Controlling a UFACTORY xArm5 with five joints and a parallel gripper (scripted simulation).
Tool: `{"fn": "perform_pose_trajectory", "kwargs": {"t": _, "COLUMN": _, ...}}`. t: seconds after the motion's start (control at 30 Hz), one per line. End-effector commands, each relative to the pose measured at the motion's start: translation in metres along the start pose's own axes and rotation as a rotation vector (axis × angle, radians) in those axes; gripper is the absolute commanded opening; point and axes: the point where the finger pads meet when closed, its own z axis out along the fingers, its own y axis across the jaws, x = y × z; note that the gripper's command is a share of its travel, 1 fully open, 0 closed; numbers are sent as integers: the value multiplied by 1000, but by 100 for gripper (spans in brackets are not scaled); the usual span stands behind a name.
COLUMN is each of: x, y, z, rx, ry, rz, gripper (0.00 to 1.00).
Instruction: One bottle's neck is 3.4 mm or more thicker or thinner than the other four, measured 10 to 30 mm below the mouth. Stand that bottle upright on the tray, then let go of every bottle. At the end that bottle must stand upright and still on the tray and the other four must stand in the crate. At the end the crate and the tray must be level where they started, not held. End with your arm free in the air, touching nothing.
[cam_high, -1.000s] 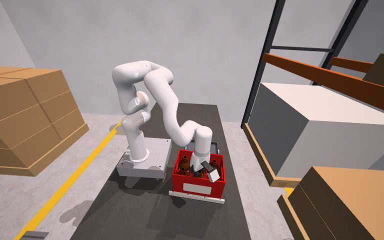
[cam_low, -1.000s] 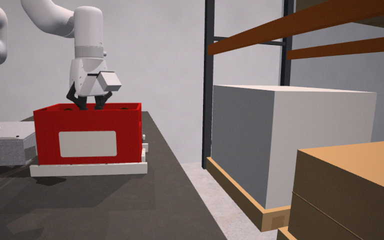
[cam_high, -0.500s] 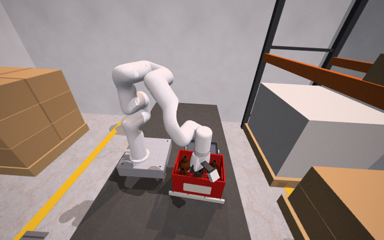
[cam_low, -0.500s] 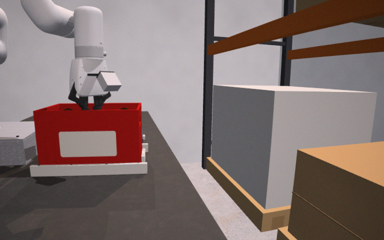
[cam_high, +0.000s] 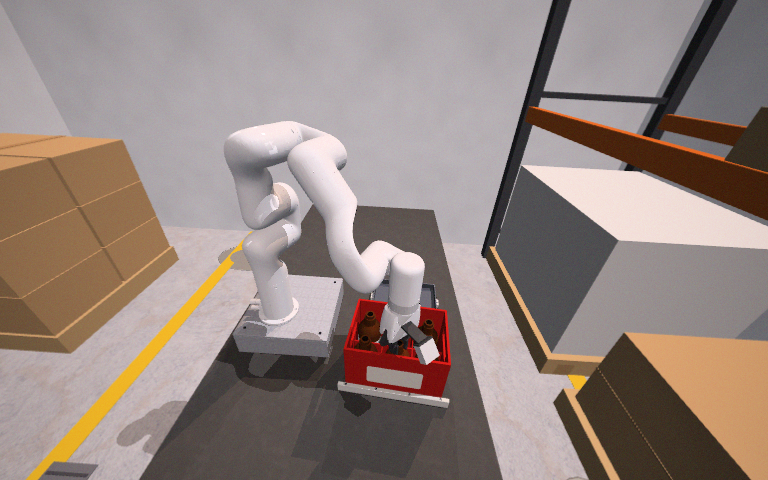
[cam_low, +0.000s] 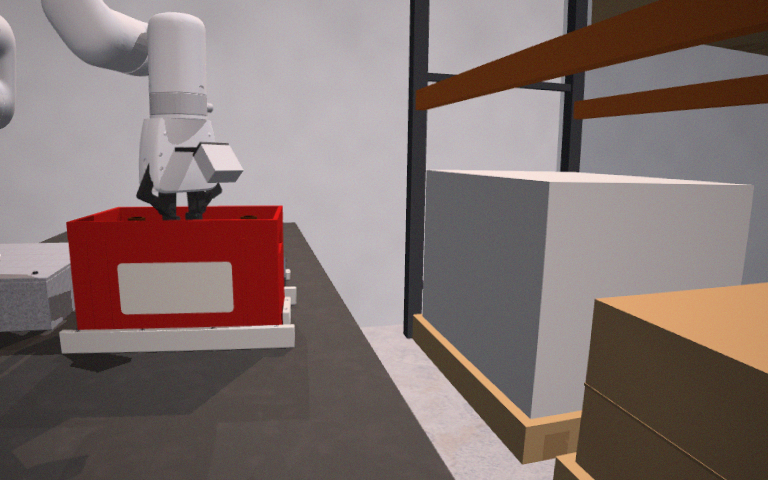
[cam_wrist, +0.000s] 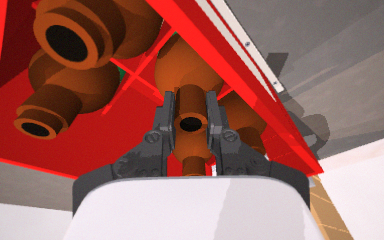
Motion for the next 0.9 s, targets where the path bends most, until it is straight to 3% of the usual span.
{"fn": "perform_pose_trajectory", "kwargs": {"t": 0.0, "x": 1, "y": -1, "z": -1, "rx": 2, "ry": 3, "rz": 0, "gripper": 0}}
{"fn": "perform_pose_trajectory", "kwargs": {"t": 0.37, "x": 1, "y": -1, "z": -1, "rx": 2, "ry": 3, "rz": 0, "gripper": 0}}
{"fn": "perform_pose_trajectory", "kwargs": {"t": 0.4, "x": 1, "y": -1, "z": -1, "rx": 2, "ry": 3, "rz": 0, "gripper": 65}}
{"fn": "perform_pose_trajectory", "kwargs": {"t": 0.87, "x": 1, "y": -1, "z": -1, "rx": 2, "ry": 3, "rz": 0, "gripper": 65}}
